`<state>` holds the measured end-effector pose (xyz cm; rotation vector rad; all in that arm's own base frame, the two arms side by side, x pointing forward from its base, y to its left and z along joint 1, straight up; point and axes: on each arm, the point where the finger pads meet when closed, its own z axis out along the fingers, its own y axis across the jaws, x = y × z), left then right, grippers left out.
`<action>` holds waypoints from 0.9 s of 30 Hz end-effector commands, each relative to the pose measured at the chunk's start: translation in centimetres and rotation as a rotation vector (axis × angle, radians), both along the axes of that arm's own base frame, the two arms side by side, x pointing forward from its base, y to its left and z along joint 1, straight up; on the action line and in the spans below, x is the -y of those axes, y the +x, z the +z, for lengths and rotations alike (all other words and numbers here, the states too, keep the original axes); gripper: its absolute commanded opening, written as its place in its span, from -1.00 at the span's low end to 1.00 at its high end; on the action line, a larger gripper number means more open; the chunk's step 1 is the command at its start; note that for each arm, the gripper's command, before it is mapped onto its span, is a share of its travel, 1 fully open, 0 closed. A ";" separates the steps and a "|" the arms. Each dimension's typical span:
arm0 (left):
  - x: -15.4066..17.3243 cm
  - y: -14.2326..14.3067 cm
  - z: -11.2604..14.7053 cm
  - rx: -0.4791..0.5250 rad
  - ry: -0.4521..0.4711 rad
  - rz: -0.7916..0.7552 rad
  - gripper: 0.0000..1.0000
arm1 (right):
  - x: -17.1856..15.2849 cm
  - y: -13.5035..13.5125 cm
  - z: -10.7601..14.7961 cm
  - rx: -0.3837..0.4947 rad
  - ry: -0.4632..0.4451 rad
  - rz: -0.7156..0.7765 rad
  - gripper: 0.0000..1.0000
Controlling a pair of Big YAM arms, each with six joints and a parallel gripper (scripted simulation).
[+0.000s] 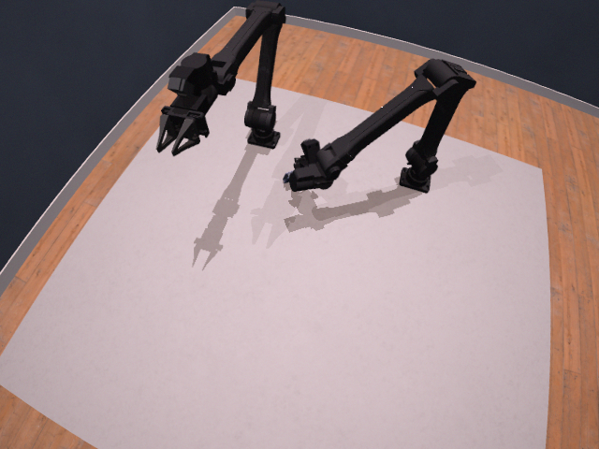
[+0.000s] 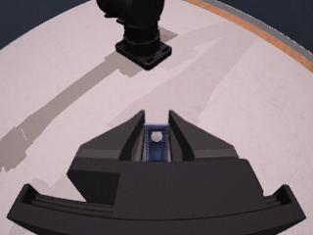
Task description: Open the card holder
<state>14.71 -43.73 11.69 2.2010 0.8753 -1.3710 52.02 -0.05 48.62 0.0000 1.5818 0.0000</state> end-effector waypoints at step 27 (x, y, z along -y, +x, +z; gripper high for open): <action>2.8 -0.9 2.9 0.038 -0.059 0.007 -0.58 | 0.0 -0.1 2.6 0.046 0.000 0.000 -0.28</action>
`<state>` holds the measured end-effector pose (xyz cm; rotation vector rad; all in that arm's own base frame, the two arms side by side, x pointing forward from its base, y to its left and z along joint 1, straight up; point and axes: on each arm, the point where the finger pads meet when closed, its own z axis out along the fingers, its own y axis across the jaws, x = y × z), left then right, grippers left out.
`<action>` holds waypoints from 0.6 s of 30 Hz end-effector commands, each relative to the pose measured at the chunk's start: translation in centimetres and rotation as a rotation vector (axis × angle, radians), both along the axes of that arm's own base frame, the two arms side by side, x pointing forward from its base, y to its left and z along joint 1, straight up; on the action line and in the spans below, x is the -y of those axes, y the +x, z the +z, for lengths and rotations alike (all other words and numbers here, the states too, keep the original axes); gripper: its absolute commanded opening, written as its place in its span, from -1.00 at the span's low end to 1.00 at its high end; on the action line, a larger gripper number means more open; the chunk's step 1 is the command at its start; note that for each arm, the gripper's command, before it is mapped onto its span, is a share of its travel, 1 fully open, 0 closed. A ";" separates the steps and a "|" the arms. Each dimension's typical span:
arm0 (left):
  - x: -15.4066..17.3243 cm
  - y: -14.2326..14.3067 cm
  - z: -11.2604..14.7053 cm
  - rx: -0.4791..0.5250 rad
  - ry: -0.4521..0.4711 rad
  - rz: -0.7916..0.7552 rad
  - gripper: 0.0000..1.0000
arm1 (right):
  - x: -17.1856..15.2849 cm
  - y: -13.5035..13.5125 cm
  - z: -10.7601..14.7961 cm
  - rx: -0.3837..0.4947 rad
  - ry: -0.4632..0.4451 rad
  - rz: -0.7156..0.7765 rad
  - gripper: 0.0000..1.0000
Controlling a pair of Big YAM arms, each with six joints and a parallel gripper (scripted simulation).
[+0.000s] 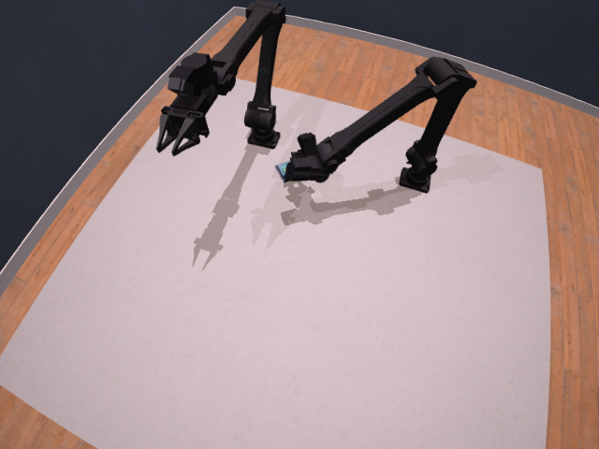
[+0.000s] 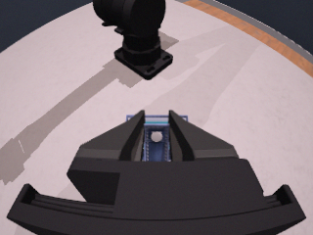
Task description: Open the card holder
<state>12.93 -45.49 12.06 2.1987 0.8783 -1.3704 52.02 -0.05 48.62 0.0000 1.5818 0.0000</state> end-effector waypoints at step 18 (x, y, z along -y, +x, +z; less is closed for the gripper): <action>1.1 2.0 1.2 0.025 -0.036 0.005 -0.58 | 0.0 -0.1 2.6 0.046 0.000 0.000 -0.28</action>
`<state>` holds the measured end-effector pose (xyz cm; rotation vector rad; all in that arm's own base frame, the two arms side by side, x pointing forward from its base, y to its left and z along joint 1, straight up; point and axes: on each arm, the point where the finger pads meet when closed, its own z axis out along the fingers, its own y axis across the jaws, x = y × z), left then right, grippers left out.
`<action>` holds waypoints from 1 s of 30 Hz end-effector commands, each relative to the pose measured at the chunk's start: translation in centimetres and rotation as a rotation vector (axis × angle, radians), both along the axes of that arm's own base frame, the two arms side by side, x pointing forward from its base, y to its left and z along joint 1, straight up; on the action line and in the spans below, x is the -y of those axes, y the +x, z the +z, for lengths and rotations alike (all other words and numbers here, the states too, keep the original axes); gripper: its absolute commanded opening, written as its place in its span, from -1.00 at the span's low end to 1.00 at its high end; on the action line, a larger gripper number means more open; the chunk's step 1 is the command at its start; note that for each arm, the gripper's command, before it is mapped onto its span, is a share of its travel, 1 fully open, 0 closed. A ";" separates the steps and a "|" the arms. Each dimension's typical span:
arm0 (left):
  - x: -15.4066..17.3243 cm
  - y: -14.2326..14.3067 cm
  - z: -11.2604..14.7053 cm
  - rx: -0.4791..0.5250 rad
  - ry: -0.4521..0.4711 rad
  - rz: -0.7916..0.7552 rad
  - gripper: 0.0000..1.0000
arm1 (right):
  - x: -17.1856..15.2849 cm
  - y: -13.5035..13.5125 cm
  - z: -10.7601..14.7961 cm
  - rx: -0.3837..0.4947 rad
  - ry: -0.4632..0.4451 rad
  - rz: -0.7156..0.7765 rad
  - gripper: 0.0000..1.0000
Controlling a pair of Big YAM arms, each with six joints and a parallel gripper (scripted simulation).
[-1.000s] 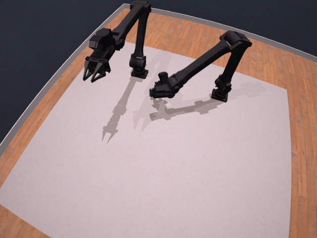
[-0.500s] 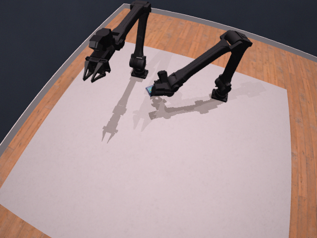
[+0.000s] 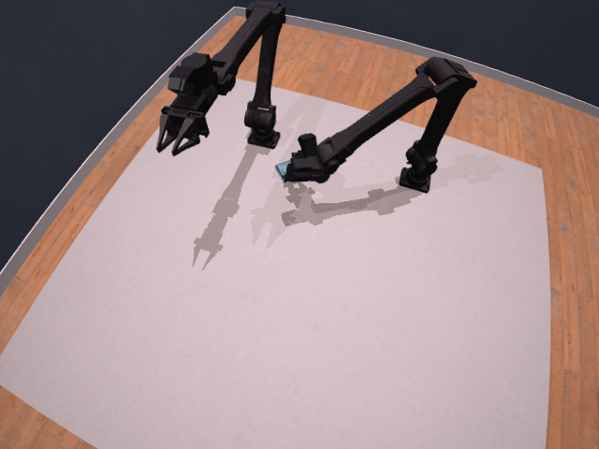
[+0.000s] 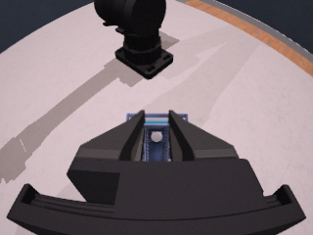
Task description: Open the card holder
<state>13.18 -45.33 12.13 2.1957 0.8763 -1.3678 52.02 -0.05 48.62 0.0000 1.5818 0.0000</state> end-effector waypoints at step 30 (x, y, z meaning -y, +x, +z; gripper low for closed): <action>-0.3 3.6 0.0 0.023 -0.032 0.000 -0.58 | 0.0 -0.1 2.6 0.046 0.000 0.000 -0.28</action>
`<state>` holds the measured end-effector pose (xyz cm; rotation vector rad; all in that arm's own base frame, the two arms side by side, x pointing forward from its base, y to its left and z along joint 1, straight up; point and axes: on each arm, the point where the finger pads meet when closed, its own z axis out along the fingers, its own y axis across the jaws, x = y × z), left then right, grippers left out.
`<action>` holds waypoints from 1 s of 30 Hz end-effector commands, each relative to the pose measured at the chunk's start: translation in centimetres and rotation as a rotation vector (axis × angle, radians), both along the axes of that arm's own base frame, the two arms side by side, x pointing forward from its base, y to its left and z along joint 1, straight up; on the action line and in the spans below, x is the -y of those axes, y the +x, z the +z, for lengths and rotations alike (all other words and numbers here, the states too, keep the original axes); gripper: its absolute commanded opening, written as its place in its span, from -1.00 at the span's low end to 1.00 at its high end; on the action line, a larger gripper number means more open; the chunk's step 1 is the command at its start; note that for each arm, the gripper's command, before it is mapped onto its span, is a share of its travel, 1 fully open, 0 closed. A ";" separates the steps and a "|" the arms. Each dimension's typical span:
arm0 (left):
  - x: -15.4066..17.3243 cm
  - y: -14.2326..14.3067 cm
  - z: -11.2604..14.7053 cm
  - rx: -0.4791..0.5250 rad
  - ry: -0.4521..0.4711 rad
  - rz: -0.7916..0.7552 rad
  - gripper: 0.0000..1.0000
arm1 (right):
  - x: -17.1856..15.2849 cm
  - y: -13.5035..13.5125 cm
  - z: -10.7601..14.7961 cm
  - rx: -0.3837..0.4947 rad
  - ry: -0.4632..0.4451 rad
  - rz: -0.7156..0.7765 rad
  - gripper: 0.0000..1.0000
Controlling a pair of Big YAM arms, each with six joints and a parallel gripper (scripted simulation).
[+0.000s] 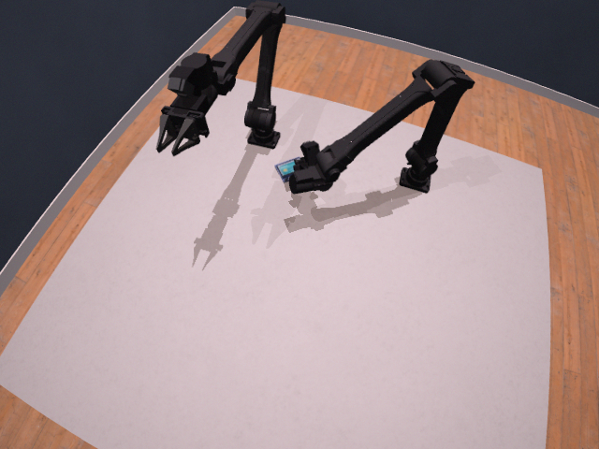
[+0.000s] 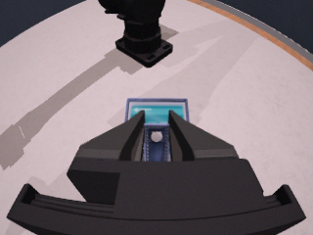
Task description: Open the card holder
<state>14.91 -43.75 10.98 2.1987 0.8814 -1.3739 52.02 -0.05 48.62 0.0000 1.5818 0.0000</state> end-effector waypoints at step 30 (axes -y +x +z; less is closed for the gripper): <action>-0.4 3.2 0.0 0.033 -0.041 0.001 -0.58 | 0.0 -0.1 2.6 0.046 0.000 0.000 -0.28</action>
